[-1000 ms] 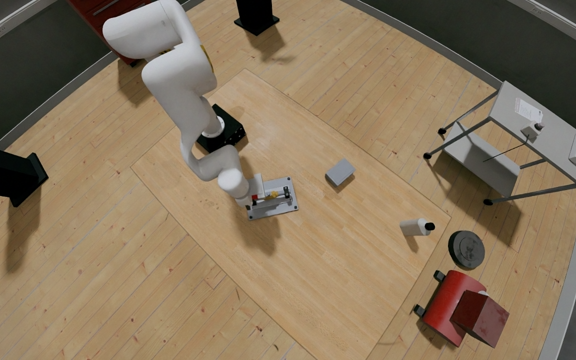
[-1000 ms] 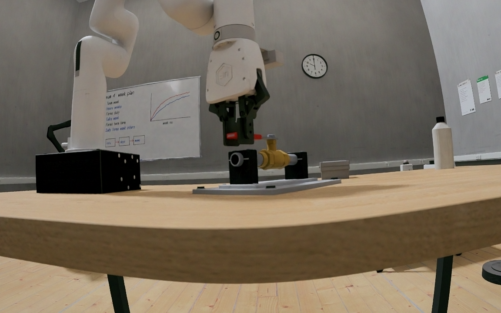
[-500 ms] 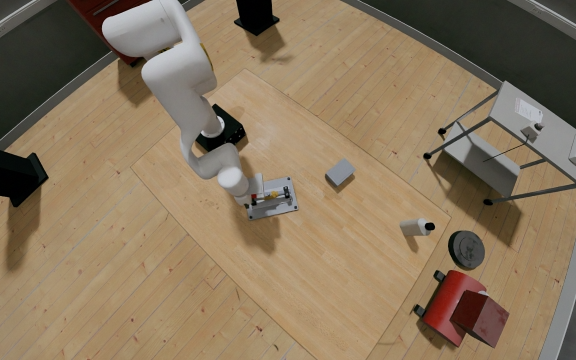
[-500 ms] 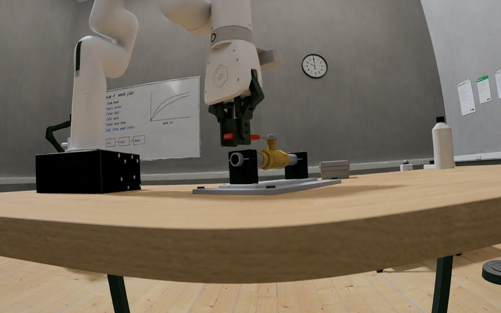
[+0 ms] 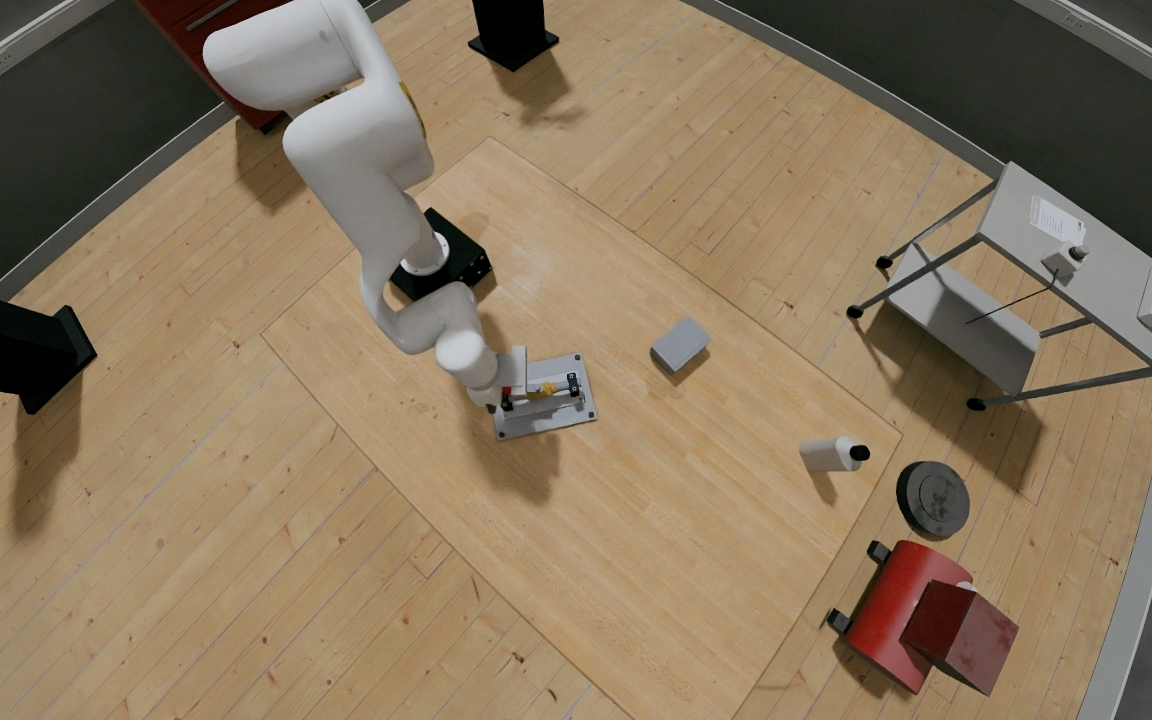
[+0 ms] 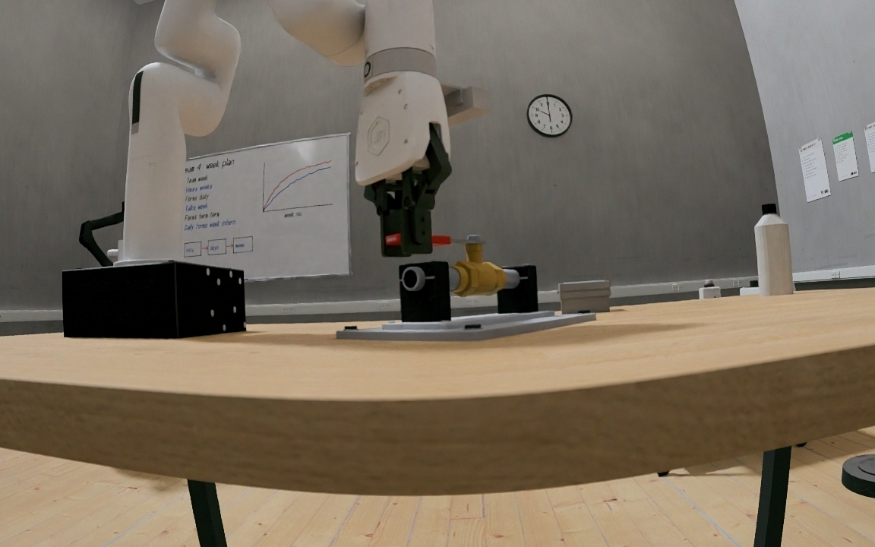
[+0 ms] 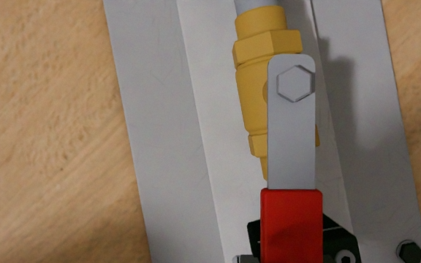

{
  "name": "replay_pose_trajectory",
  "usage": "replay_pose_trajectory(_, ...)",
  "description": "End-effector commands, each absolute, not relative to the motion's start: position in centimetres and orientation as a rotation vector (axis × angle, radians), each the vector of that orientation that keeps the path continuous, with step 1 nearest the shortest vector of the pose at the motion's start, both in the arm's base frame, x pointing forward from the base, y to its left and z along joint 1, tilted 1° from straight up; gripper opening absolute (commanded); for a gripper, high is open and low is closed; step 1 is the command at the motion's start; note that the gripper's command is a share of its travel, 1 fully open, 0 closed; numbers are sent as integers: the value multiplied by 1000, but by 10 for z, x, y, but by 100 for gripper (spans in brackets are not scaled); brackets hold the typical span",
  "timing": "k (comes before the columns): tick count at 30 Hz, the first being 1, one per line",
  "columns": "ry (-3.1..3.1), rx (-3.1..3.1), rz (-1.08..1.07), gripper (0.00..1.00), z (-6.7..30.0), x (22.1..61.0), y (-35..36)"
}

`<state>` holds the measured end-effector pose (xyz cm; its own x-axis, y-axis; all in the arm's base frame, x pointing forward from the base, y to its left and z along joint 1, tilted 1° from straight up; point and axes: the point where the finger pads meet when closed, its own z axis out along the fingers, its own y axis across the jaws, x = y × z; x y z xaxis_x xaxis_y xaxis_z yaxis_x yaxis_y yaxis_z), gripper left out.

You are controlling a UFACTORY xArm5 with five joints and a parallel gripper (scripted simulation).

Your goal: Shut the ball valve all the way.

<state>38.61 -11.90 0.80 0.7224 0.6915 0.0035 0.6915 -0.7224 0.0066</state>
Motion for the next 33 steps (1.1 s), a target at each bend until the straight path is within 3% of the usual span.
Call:
replay_pose_trajectory(1,1137,2923,10,0,8,385,-118)
replay_pose_trajectory(33,851,3020,11,0,8,375,-105)
